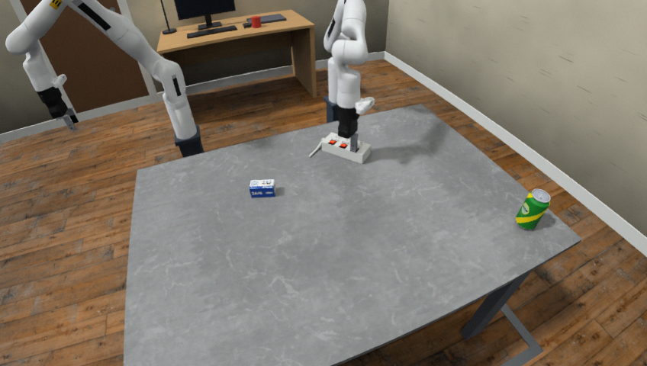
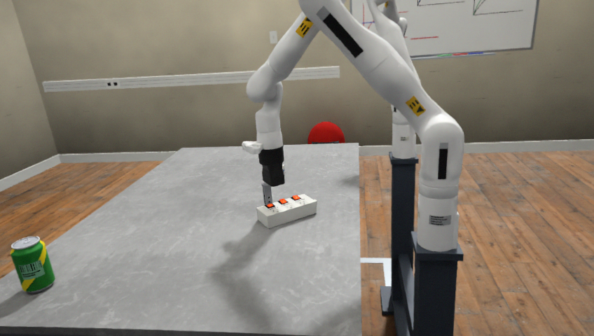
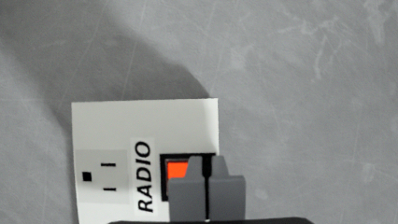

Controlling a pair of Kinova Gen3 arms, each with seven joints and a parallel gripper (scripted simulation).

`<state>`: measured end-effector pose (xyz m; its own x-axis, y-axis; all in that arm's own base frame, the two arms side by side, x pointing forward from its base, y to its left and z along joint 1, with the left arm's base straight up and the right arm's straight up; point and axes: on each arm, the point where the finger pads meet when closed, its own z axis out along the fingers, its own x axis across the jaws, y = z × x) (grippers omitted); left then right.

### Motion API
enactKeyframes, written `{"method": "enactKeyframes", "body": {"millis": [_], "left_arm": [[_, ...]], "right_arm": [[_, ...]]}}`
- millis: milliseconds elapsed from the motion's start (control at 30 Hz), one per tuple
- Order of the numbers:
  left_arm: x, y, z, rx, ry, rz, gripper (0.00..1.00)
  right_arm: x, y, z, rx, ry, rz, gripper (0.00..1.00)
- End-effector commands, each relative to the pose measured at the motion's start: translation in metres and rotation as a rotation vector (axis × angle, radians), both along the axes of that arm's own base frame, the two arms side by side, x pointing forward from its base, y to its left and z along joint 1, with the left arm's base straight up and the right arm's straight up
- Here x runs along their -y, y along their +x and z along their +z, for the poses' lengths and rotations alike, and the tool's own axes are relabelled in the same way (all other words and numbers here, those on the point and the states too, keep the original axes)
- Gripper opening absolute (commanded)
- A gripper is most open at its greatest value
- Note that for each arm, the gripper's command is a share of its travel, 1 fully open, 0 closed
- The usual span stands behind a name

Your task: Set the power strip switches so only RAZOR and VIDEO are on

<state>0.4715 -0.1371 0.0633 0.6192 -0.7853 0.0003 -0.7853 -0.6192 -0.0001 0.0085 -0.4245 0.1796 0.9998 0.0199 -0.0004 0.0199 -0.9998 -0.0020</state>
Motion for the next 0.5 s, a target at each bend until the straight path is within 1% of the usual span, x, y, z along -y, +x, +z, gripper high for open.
{"method": "enactKeyframes", "body": {"millis": [0,467], "left_arm": [[0.0000,0.0005,0.0007,0.002,0.000,0.000,0.00],[0.0000,0.0005,0.0006,0.002,0.000,0.000,0.00]], "right_arm": [[0.0005,0.0000,0.0008,0.000,-0.002,0.000,1.00],[0.0005,0.0000,0.0008,0.000,-0.002,0.000,1.00]]}}
